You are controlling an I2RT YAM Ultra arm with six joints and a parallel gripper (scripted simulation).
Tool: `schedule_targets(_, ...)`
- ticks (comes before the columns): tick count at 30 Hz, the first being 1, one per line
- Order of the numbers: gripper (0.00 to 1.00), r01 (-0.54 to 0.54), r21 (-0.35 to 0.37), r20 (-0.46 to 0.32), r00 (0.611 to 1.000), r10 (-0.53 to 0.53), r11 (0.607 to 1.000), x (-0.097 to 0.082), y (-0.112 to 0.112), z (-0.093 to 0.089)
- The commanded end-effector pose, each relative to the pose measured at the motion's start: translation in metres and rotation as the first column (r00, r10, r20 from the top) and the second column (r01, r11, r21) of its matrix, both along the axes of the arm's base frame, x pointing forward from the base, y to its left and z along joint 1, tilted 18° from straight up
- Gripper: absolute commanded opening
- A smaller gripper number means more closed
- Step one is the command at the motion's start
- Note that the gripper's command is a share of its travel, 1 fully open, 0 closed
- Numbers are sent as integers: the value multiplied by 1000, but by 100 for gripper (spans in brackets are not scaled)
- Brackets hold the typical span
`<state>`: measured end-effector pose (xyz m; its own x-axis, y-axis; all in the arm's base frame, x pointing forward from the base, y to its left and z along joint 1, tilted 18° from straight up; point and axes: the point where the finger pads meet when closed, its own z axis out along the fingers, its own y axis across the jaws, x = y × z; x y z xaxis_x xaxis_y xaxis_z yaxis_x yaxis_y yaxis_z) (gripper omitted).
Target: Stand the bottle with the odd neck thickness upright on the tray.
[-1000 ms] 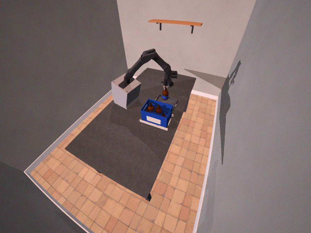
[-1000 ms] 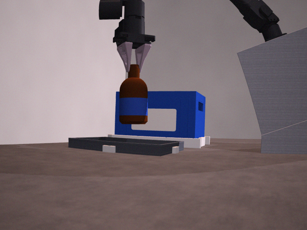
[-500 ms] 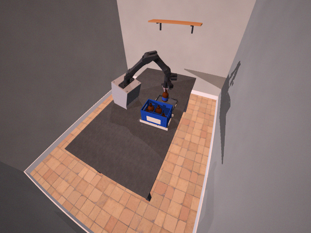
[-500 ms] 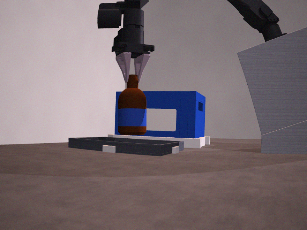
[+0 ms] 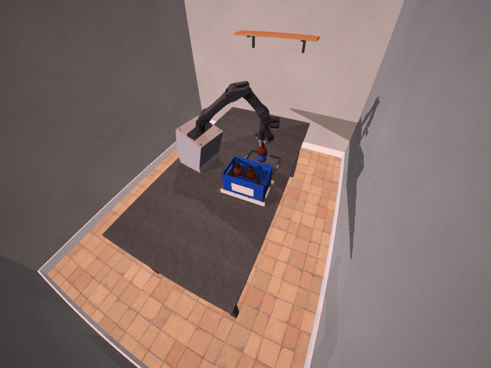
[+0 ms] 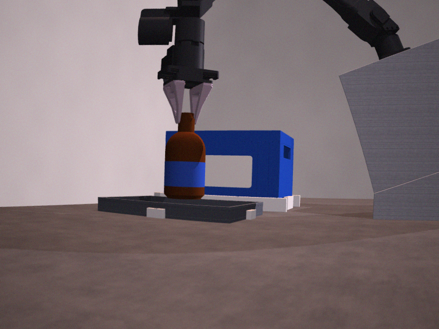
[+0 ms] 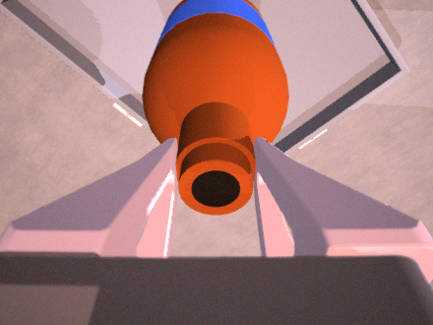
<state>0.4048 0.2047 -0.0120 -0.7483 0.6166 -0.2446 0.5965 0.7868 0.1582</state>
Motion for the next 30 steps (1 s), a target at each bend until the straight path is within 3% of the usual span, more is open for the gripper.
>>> schedule_targets(1, 0, -5, 14, 33, 999, 4, 1000, 7, 4, 7)
schedule_targets(6, 0, -4, 23, 47, 999, 3, 1000, 9, 4, 13)
schedule_targets(30, 0, -3, 19, 41, 999, 3, 1000, 7, 3, 13)
